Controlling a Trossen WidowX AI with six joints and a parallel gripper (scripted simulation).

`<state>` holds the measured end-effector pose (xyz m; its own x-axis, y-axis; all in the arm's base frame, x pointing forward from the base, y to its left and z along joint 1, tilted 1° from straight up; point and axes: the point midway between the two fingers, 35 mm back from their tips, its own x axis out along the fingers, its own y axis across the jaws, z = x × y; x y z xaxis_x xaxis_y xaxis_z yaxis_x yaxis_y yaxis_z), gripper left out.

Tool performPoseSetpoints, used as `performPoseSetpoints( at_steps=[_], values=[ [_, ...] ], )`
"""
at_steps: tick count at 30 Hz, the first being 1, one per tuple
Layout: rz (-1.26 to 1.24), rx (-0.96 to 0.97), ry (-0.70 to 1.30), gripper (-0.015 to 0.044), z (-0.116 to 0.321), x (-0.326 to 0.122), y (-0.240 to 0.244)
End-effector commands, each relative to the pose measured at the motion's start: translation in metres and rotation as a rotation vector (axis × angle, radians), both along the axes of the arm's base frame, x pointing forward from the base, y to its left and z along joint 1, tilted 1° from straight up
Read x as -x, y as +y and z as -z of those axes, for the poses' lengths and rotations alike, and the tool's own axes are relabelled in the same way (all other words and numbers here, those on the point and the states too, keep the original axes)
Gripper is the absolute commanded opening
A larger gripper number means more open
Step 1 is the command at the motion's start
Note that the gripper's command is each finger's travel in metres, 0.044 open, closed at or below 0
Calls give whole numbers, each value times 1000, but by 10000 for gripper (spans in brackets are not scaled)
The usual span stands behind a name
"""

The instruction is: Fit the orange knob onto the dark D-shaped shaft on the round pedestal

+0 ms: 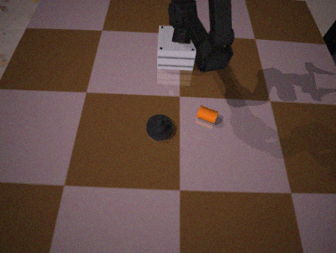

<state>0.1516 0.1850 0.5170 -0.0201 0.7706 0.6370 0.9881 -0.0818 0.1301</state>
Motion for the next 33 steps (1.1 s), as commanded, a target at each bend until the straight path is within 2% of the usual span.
performPoseSetpoints(
  at_steps=[1, 4, 7, 10, 15, 19, 26, 33],
  values=[
    [-4, -3, -3, 426, -1, 2, 0],
    [-71, -50, -49, 440, -14, 30, -3],
    [-220, -158, -141, 440, -37, 90, -18],
    [-328, -239, -198, 440, -49, 129, -38],
    [-602, -401, -284, 440, -66, 200, -95],
    [-820, -537, -341, 440, -69, 238, -155],
    [-1198, -780, -415, 440, -57, 259, -275],
    [-1479, -1096, -453, 440, -26, 219, -378]
  ],
)
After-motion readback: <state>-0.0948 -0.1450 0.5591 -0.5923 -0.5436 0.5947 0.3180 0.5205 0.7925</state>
